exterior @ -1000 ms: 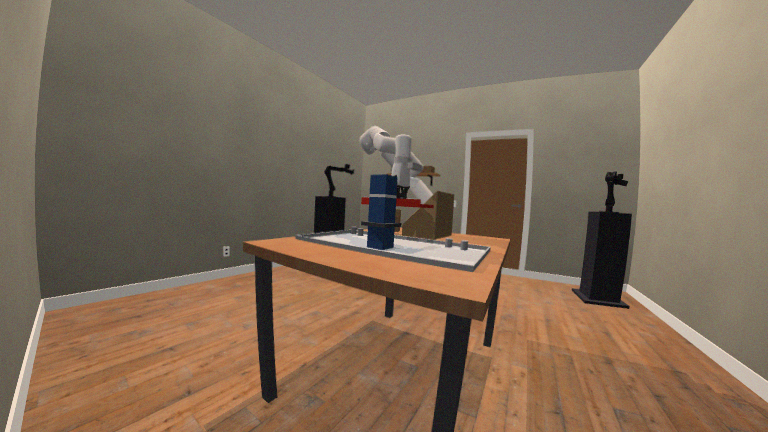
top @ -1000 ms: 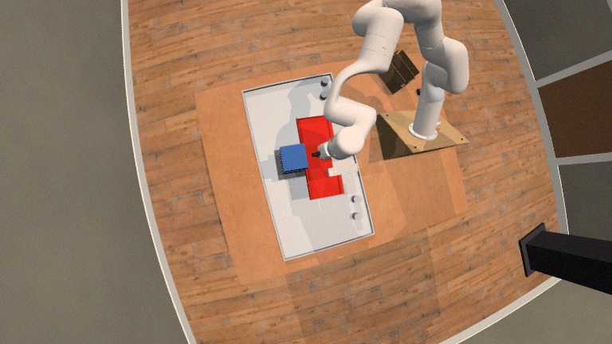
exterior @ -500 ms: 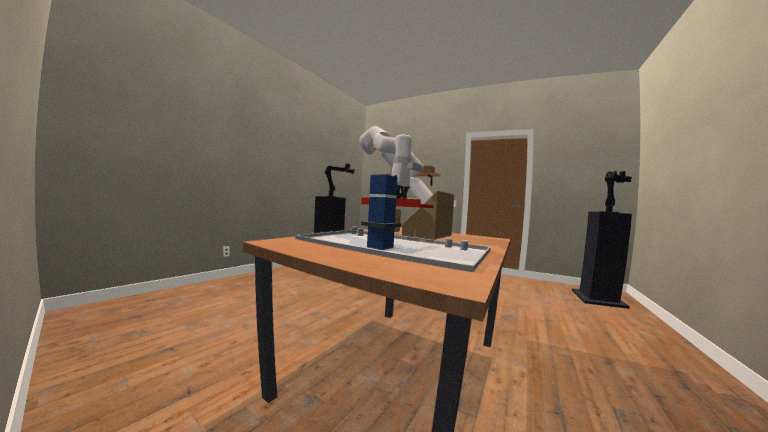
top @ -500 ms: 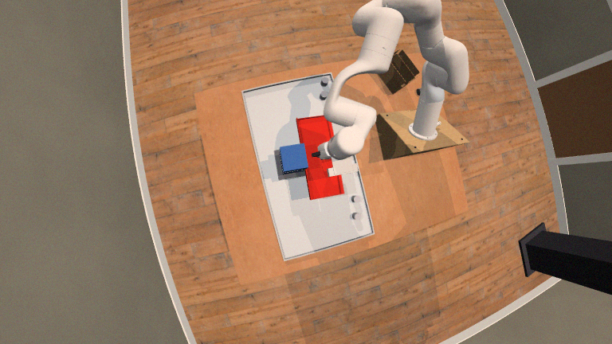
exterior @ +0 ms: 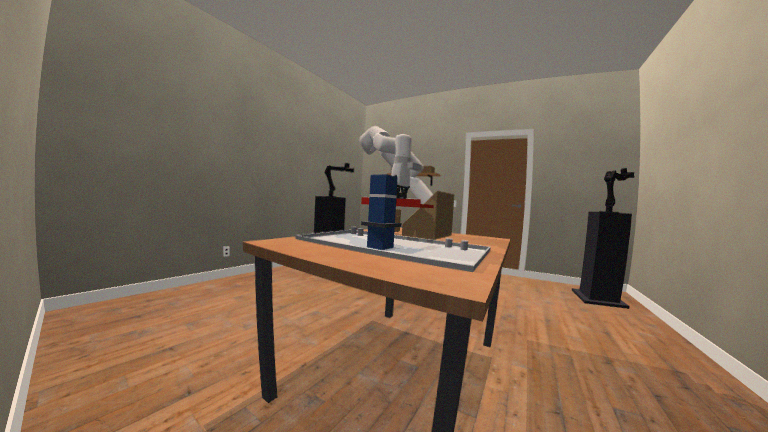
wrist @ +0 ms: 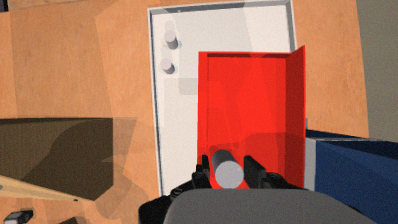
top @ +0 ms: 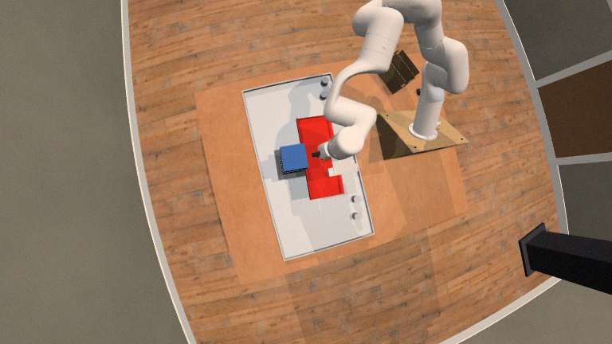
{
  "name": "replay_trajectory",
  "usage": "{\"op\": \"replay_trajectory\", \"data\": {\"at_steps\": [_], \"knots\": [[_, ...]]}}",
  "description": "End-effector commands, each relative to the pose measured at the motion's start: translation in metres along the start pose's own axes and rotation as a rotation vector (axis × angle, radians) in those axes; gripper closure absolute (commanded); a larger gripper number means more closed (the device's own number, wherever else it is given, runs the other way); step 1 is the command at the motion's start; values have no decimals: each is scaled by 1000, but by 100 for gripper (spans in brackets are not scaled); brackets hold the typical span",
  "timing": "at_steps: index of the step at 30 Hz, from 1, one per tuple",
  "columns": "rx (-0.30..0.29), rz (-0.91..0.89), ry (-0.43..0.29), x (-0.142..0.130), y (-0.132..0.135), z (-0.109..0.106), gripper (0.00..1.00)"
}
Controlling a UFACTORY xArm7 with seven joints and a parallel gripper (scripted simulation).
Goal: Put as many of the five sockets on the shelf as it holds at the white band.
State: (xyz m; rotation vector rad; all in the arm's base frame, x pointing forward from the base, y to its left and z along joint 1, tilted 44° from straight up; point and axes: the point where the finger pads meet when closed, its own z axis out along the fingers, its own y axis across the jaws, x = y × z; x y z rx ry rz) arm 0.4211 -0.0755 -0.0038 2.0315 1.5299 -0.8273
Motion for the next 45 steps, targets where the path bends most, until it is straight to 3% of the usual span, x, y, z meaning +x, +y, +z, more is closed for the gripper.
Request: {"op": "replay_trajectory", "data": {"at_steps": [1,9,33,45], "knots": [[-5,0,3,1,1,-5,48],[-5,0,3,1,1,-14,48],[-5,0,3,1,1,-73,48],[-5,0,3,1,1,-82,48]]}}
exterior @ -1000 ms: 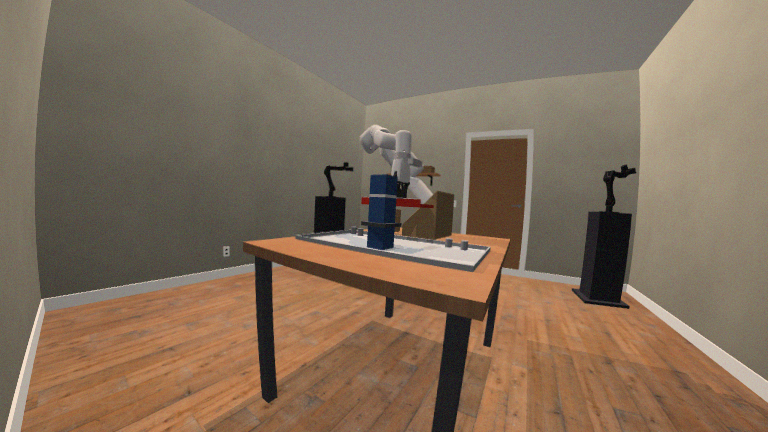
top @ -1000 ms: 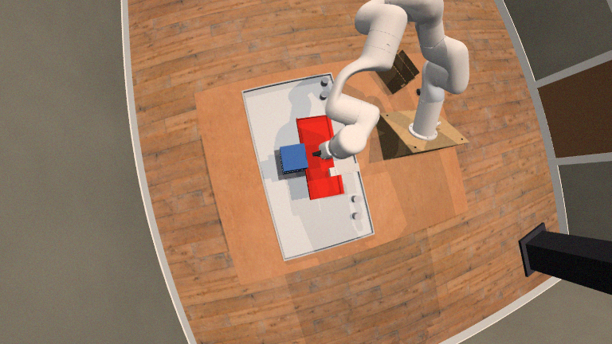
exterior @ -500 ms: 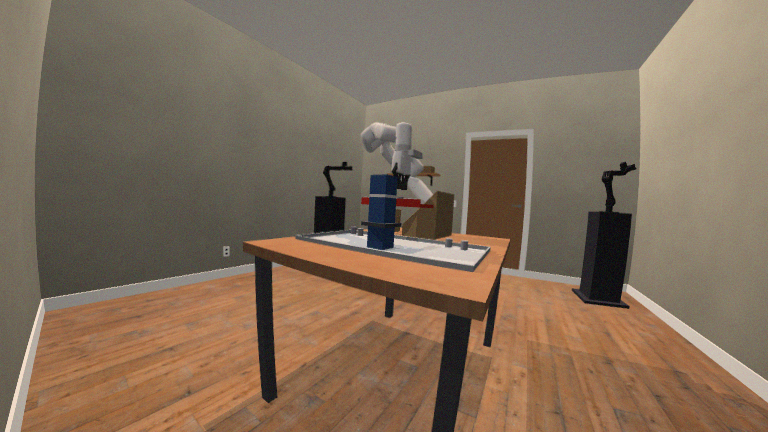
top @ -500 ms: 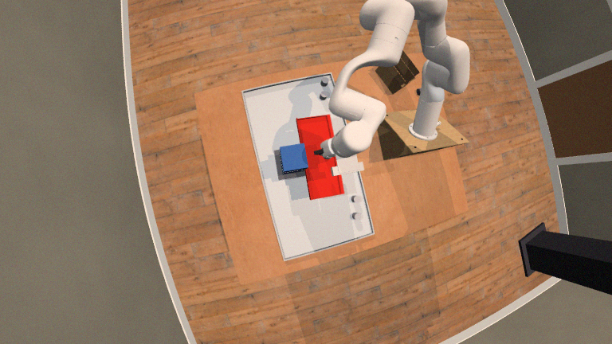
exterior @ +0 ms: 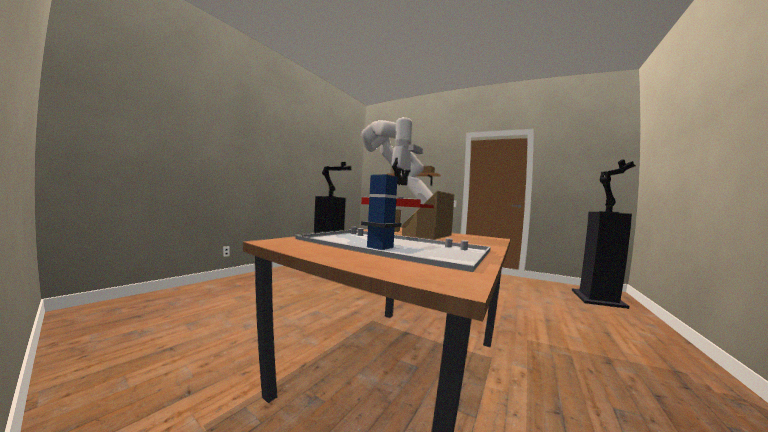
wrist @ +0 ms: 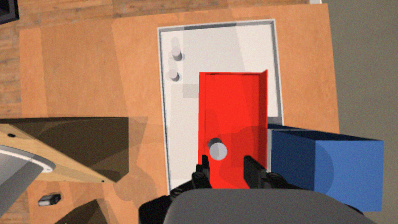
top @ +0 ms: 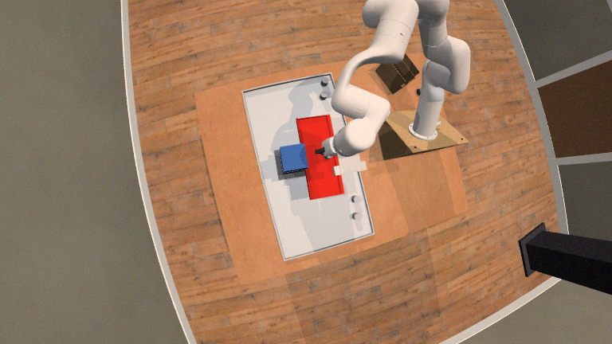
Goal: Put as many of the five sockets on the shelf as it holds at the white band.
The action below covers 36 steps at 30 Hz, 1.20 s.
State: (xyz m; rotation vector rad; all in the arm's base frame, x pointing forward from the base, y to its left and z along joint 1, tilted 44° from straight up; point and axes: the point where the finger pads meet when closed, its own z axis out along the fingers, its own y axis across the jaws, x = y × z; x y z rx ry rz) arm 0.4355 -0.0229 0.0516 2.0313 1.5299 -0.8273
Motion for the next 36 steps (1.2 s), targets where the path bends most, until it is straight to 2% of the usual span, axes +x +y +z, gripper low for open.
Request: {"op": "replay_trajectory", "data": {"at_steps": [1,13,14,15,17,19,20,22,23,24,25,30,32,34,36], "knots": [[-4,0,3,1,1,-4,48],[-4,0,3,1,1,-4,48],[-4,-1,4,1,-1,-5,0],[-4,-2,7,2,-10,-7,0],[-2,-6,15,6,-54,-18,0],[-2,-6,15,6,-54,-18,0],[-2,-6,15,5,-83,-22,0],[-2,-6,15,5,-83,-22,0],[-3,-5,11,4,-108,-23,0],[-3,-5,11,4,-108,-23,0],[-4,-2,7,1,-126,-23,0],[-7,-2,3,0,-137,-23,0],[-54,-30,0,-1,-139,-38,0],[-186,-104,-14,-4,-150,-79,0],[-186,-104,-14,-4,-150,-79,0]]}}
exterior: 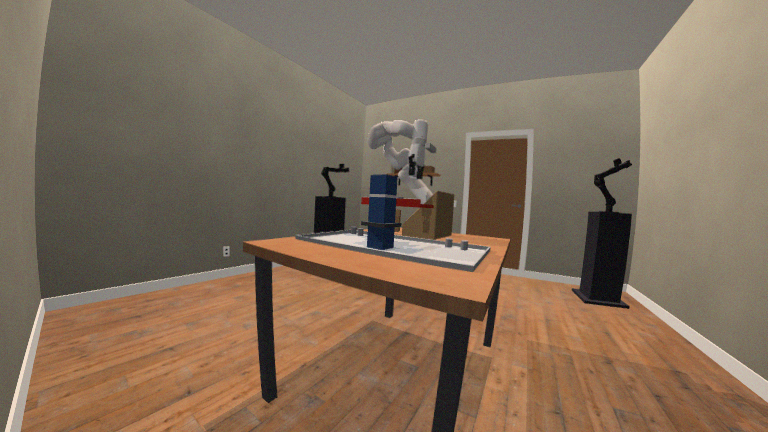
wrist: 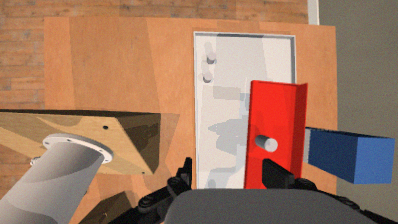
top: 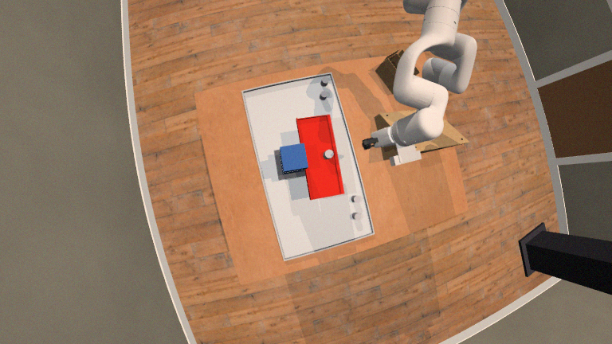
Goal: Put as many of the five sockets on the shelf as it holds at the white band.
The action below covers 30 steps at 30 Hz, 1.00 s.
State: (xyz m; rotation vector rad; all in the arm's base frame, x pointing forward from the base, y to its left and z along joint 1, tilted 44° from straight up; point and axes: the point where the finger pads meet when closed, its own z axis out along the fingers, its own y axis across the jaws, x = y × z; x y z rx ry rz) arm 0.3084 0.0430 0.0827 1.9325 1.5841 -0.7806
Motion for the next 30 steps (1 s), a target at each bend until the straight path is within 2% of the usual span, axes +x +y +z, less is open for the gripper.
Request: {"op": "replay_trajectory", "data": {"at_steps": [1,3,4,8,9,10,11,13,14,16,17,18,19,20,22,30], "knots": [[-196,-103,-13,-5,-15,-64,0],[-196,-103,-13,-5,-15,-64,0],[-302,-152,-32,-9,-25,-93,0],[-302,-152,-32,-9,-25,-93,0],[-412,-196,-55,-16,-38,-122,0],[-412,-196,-55,-16,-38,-122,0],[-518,-233,-81,-23,-53,-147,0],[-518,-233,-81,-23,-53,-147,0],[-612,-259,-106,-31,-67,-168,0],[-612,-259,-106,-31,-67,-168,0],[-689,-277,-128,-38,-79,-184,0],[-689,-277,-128,-38,-79,-184,0],[-744,-287,-145,-43,-88,-194,0],[-744,-287,-145,-43,-88,-194,0],[-791,-294,-160,-49,-96,-203,0],[-794,-294,-161,-49,-96,-204,0]]}}
